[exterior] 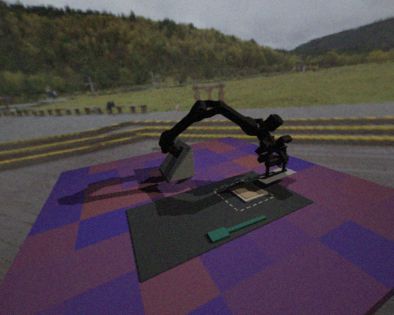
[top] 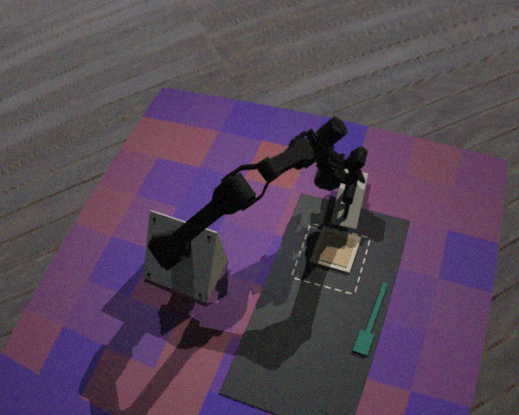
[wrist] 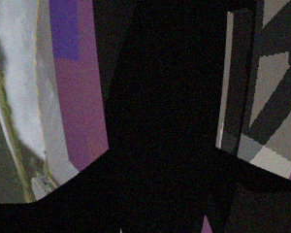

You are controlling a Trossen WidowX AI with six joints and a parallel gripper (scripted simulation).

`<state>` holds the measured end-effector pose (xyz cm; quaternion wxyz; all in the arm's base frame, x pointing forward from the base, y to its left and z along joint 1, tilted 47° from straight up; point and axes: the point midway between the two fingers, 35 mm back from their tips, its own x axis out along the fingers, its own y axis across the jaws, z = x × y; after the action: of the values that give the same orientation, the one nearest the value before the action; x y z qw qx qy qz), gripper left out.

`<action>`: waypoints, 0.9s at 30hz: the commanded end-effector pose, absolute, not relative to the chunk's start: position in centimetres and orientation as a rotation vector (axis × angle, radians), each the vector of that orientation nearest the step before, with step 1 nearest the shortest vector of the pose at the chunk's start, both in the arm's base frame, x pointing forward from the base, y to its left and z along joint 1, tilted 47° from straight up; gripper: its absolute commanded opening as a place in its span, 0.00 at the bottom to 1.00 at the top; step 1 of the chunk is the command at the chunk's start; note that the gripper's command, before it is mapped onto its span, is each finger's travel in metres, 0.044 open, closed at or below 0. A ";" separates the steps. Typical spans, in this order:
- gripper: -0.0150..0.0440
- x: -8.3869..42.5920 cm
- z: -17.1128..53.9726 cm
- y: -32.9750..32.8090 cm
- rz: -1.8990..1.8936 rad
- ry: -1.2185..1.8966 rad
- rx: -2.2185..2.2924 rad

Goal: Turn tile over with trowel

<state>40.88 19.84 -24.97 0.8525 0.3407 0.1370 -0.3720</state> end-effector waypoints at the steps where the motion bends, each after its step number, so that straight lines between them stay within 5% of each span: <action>1: 0.25 42.3 -23.5 18.9 -0.798 0.281 0.708; 27: 0.25 50.3 -9.1 1.6 -0.858 0.895 0.358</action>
<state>50.22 3.12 -11.05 0.8038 0.1770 0.3893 -0.4135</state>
